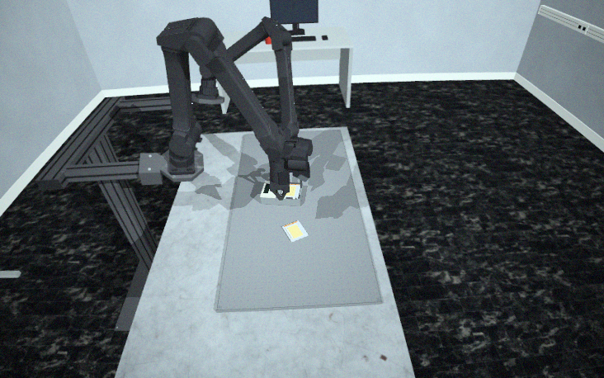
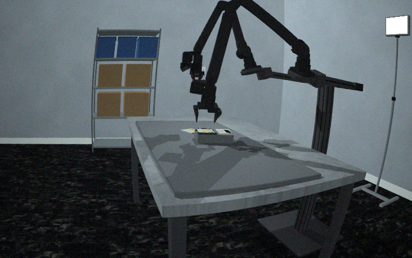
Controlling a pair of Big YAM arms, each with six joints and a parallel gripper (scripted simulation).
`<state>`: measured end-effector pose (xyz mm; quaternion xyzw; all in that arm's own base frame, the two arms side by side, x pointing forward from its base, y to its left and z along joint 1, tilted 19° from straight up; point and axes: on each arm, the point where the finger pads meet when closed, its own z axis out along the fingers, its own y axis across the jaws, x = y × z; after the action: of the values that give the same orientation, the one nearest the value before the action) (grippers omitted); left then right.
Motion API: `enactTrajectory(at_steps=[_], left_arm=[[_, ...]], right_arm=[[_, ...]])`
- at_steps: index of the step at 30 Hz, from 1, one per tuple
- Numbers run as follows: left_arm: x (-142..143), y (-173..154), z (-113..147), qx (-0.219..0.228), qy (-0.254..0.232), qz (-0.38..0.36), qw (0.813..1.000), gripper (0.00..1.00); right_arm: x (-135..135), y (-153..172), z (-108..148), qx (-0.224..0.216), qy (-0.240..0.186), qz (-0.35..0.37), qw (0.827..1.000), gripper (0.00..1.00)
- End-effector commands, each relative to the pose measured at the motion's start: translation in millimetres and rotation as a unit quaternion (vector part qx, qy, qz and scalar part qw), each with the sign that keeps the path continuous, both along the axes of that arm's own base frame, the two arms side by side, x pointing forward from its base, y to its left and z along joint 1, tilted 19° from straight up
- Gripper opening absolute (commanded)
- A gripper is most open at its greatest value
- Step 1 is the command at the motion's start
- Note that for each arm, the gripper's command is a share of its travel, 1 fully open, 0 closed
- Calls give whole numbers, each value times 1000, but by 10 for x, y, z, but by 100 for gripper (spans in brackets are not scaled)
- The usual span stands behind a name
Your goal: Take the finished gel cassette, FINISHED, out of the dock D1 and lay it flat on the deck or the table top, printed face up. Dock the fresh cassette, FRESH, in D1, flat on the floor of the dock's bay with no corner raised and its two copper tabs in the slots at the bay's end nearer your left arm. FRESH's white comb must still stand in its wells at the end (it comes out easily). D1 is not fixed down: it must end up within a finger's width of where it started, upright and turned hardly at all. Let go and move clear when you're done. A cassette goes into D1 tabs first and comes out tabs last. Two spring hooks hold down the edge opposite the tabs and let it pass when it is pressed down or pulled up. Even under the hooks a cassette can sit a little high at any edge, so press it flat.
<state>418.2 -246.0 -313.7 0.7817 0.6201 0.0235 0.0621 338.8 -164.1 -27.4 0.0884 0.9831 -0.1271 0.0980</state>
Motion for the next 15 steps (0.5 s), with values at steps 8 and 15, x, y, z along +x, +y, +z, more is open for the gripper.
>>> enactTrajectory(at_steps=[8, 15], left_arm=[[47, 54, -144, 0, 2, 1, 1000, 98], [47, 54, -144, 0, 2, 1, 1000, 98]], right_arm=[[26, -31, 58, -2, -6, -7, 1000, 0], [26, -31, 58, -2, -6, -7, 1000, 0]])
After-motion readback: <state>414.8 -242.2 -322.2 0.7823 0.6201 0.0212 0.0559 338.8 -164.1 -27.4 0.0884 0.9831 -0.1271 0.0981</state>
